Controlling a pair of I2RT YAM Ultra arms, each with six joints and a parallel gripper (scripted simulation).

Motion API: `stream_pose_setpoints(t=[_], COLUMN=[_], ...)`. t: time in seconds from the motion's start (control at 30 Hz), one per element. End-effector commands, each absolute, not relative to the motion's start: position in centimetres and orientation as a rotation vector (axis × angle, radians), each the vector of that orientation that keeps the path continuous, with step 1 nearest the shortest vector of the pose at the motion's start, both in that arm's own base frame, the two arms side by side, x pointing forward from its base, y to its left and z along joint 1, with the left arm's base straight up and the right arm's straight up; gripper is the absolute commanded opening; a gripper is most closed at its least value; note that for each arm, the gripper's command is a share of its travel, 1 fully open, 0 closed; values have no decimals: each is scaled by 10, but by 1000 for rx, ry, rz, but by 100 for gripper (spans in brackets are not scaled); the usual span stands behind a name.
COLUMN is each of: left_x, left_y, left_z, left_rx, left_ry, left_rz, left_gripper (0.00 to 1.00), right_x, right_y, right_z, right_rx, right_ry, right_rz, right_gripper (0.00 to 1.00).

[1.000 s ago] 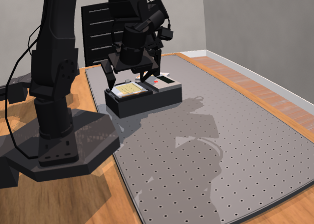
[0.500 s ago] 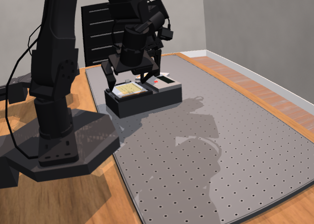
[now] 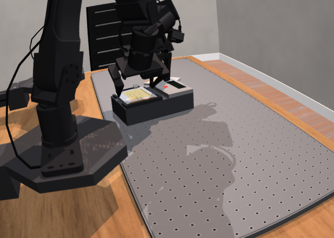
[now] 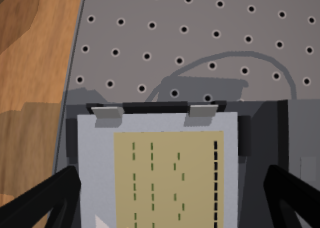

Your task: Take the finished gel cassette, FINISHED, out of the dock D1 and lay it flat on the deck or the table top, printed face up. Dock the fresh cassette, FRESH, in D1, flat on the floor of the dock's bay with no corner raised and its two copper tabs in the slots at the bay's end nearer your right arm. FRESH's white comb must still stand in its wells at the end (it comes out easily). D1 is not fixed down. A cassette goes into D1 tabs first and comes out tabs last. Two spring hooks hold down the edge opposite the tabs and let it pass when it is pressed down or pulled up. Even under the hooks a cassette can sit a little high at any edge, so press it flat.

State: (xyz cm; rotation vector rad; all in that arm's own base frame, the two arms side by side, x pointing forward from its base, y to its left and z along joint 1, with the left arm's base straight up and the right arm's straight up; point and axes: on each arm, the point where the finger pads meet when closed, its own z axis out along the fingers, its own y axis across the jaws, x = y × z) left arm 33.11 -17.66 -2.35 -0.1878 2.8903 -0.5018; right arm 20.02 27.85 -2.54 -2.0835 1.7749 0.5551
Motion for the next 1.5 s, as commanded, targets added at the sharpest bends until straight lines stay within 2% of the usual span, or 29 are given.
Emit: stream_pose_setpoints(t=[0.0,0.73,0.77,1.47], left_x=[283,283,283,283], left_y=[-144,-144,-144,-144], left_z=[-75,-75,-75,-75], left_rx=[-246,-246,-246,-246], left_ry=[3076,3076,3076,3076], left_rz=[-281,-281,-281,-281], left_gripper=[0,0,0,0], right_x=[195,190,191,196], right_y=[277,274,274,275], right_z=[-30,-32,-31,-28], right_rx=[-2081,-2089,-2086,-2086], right_ry=[1772,1780,1779,1779], right_rz=[578,583,559,559], right_gripper=[98,98,0,0])
